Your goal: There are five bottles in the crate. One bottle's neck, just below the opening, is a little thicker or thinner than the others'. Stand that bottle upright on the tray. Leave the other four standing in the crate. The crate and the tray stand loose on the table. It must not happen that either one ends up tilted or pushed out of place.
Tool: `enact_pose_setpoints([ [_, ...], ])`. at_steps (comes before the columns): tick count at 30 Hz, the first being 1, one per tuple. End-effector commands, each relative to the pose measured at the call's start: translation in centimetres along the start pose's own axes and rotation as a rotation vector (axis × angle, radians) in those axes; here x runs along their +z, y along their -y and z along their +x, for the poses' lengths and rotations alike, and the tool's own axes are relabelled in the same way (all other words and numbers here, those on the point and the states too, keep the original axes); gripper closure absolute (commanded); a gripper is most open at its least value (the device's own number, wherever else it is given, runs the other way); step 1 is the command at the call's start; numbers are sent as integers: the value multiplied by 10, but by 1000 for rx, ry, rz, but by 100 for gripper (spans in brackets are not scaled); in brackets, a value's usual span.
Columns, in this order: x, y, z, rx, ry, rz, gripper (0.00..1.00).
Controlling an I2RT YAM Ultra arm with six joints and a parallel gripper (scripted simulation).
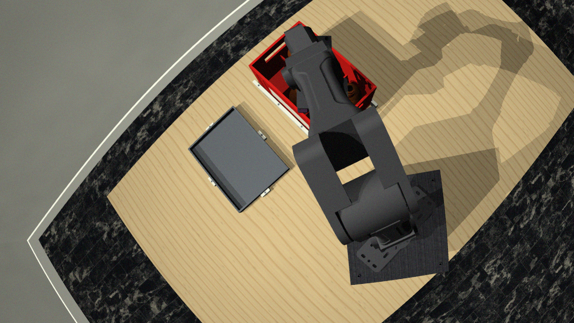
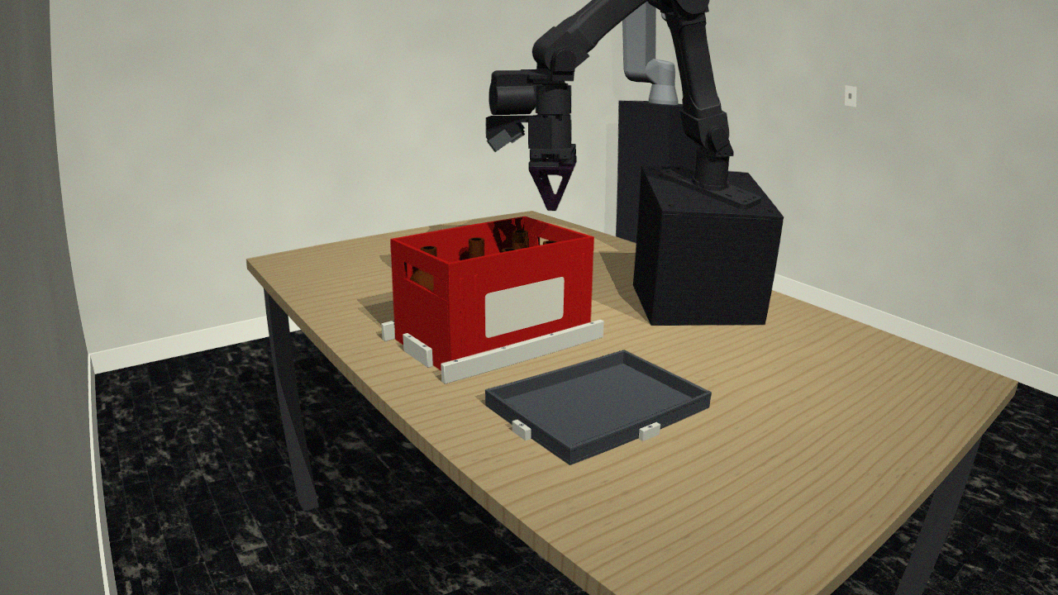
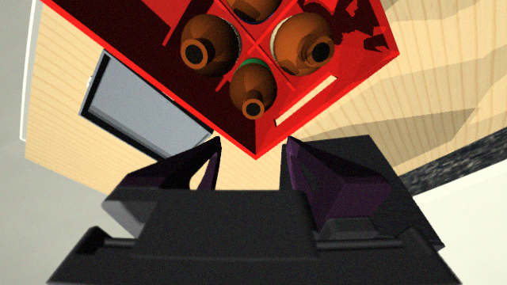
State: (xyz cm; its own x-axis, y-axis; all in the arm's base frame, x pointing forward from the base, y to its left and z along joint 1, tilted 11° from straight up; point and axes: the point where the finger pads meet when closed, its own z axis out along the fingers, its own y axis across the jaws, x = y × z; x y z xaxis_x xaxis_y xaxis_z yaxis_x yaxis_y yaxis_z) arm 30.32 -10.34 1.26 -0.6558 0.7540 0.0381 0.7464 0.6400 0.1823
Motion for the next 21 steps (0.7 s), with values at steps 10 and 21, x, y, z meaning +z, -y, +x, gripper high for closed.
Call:
enact_pose_setpoints([
  [10, 0, 2, -4, 9, 25, 0, 39],
  [21, 14, 2, 0, 5, 13, 6, 39],
])
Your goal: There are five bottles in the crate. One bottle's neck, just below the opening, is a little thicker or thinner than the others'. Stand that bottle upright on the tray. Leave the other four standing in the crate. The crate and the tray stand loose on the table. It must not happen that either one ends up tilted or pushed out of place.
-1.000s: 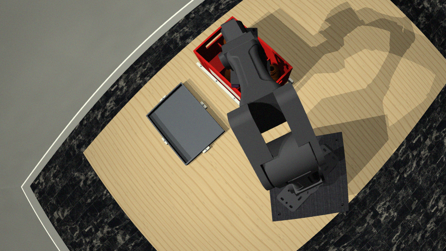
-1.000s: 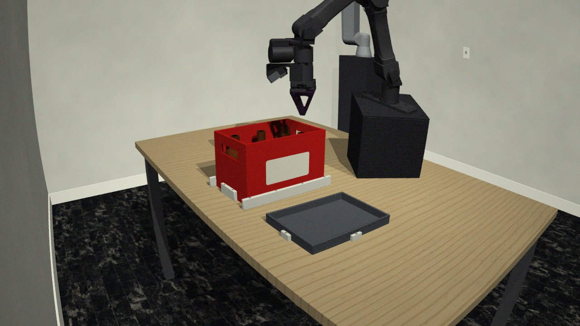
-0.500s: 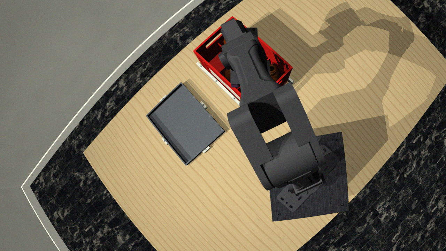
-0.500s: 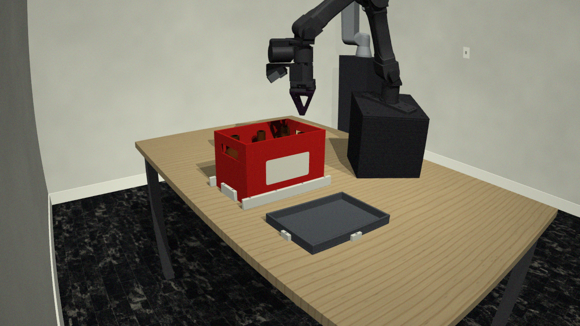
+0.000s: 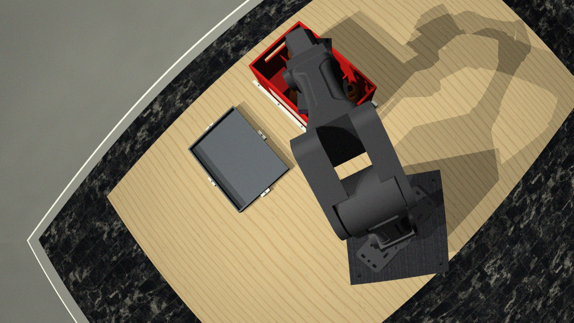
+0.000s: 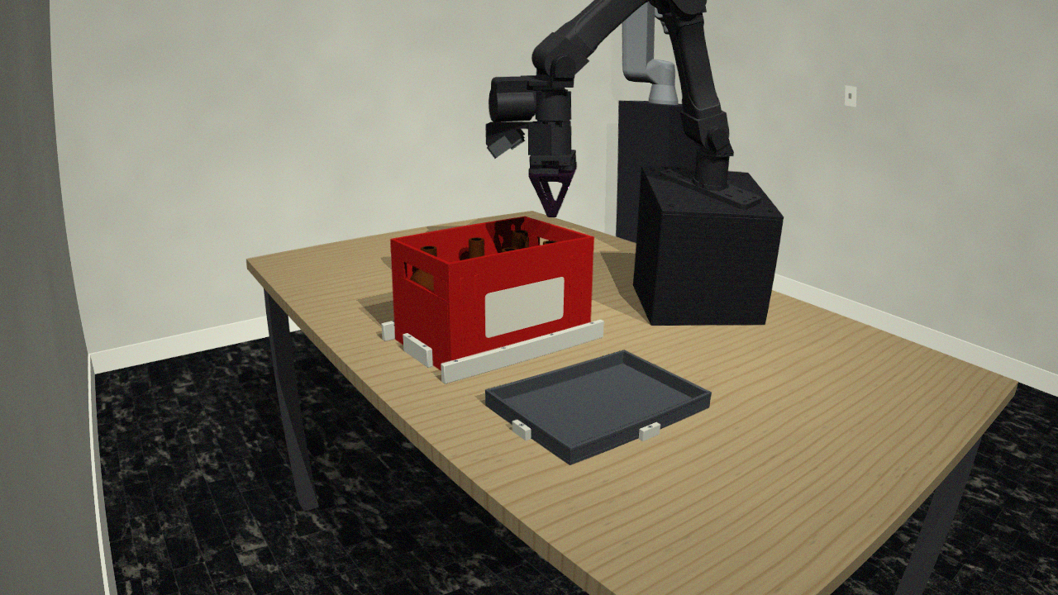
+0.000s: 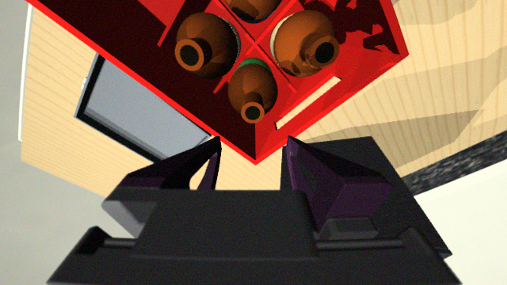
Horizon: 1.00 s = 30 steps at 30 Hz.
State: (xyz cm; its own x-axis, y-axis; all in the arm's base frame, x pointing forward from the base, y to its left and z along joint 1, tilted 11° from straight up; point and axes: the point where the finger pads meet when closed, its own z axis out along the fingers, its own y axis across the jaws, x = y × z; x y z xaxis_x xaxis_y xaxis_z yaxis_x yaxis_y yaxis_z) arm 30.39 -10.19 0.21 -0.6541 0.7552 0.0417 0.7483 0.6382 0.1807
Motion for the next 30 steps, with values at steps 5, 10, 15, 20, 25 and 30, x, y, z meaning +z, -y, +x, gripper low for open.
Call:
enact_pose_setpoints([
  [5, 12, 1, 2, 0, 3, 10, 39],
  [10, 19, 1, 2, 0, 3, 10, 39],
  [15, 20, 0, -3, 2, 20, 2, 39],
  [20, 31, 2, 1, 3, 3, 10, 39],
  [25, 24, -2, -5, 0, 33, -4, 39],
  [30, 33, 0, 0, -2, 13, 6, 39],
])
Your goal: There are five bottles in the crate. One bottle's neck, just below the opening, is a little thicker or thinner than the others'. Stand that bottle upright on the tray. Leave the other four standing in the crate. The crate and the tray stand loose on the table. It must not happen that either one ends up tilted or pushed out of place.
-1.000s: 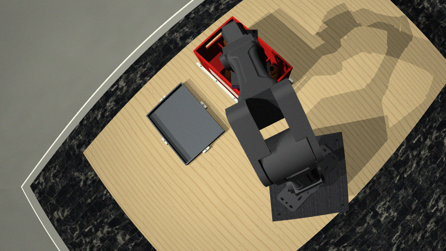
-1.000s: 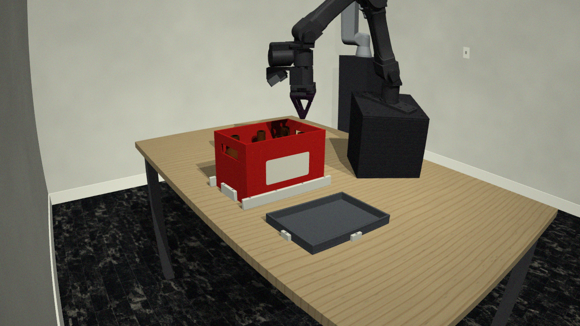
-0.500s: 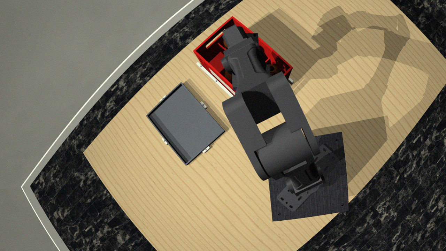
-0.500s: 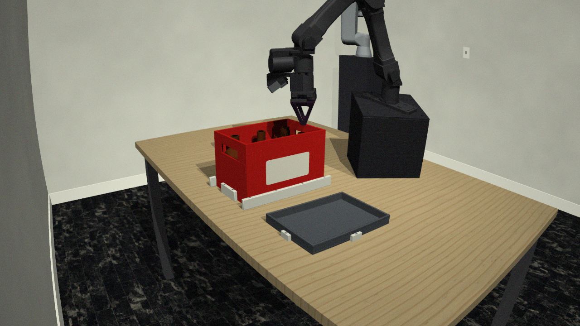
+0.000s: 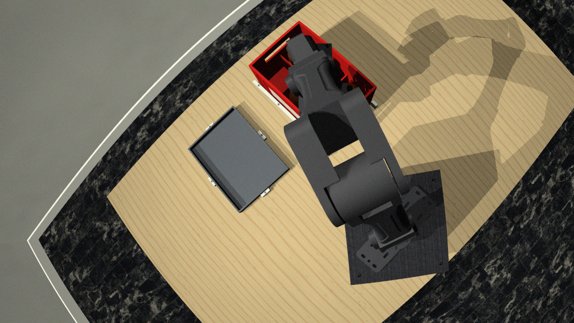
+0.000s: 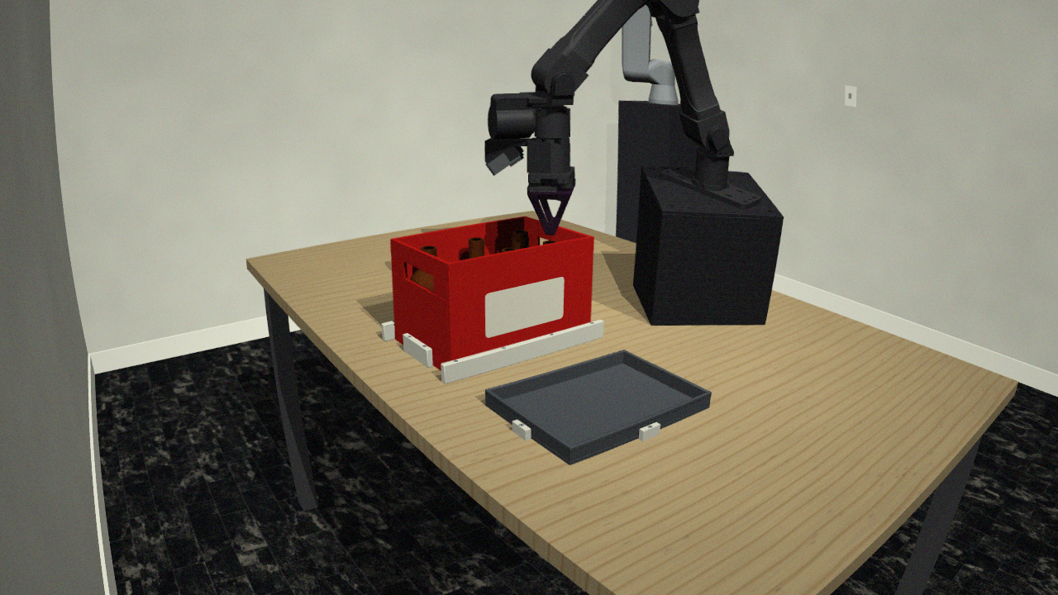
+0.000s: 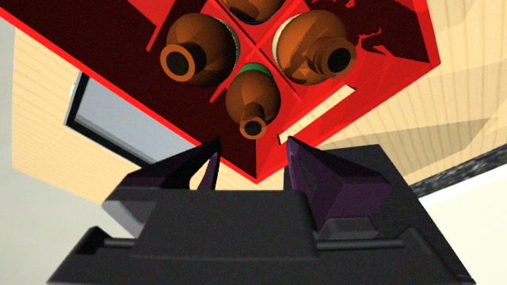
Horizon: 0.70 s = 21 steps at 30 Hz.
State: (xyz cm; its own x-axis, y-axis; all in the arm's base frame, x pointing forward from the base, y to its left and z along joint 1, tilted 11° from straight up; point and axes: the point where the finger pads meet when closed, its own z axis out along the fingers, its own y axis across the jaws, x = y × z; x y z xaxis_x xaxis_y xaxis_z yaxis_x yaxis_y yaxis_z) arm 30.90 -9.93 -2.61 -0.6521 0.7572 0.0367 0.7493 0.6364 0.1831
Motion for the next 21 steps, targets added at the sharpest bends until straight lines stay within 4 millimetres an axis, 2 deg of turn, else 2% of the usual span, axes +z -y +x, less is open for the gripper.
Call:
enact_pose_setpoints([
  [1, 1, -1, 1, -6, 17, 3, 39],
  [3, 0, -3, -5, -4, 30, -3, 39],
  [21, 4, 0, -2, -1, 15, 5, 39],
])
